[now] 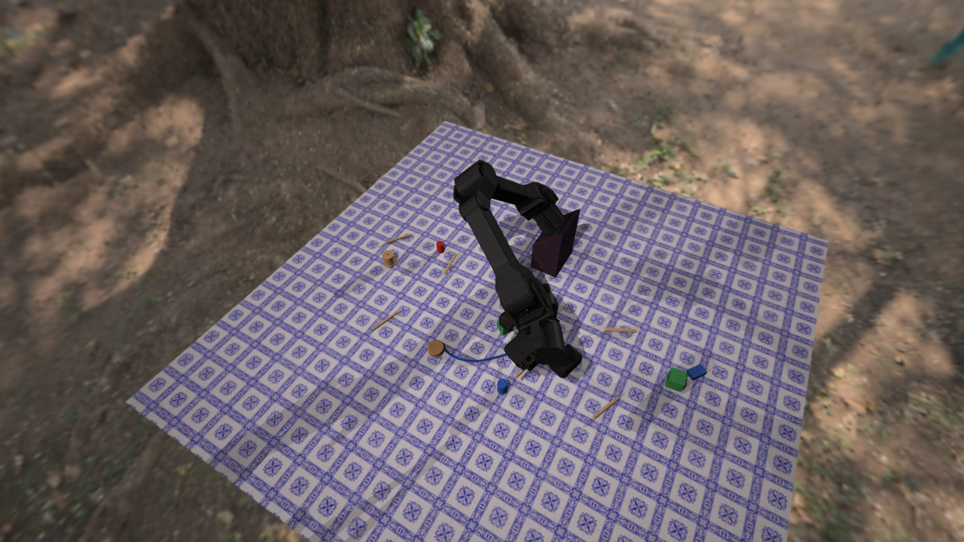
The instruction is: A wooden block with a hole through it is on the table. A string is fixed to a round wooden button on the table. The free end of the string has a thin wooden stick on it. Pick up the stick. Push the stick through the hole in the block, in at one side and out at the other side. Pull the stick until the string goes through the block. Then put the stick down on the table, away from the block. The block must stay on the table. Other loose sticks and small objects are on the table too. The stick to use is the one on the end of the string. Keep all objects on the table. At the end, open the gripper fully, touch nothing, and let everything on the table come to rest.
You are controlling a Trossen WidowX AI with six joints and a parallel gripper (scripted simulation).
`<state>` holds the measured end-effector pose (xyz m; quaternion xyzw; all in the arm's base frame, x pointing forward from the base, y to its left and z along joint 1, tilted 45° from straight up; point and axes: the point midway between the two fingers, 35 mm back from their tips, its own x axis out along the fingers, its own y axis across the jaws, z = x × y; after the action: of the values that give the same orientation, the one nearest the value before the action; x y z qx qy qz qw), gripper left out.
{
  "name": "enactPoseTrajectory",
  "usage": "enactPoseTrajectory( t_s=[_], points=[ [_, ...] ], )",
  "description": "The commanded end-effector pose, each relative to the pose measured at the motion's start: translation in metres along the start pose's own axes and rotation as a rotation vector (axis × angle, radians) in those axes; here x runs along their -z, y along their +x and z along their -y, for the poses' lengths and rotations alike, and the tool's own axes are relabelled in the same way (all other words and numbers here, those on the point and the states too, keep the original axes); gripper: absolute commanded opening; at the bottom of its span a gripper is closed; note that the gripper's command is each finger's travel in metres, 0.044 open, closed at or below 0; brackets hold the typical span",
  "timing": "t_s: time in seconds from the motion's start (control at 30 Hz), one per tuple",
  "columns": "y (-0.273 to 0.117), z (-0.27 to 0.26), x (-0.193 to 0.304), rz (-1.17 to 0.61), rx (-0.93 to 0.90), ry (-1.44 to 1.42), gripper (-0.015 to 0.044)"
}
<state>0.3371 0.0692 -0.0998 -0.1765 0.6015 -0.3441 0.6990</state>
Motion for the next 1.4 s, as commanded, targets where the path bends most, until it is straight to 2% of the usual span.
enactPoseTrajectory(
  t_s=[0.0,1.37],
  points=[
    [0.000,0.002,-0.006,0.002,0.000,0.148,0.0000],
    [0.001,0.018,-0.038,0.005,-0.003,1.659,0.0000]
  ],
)
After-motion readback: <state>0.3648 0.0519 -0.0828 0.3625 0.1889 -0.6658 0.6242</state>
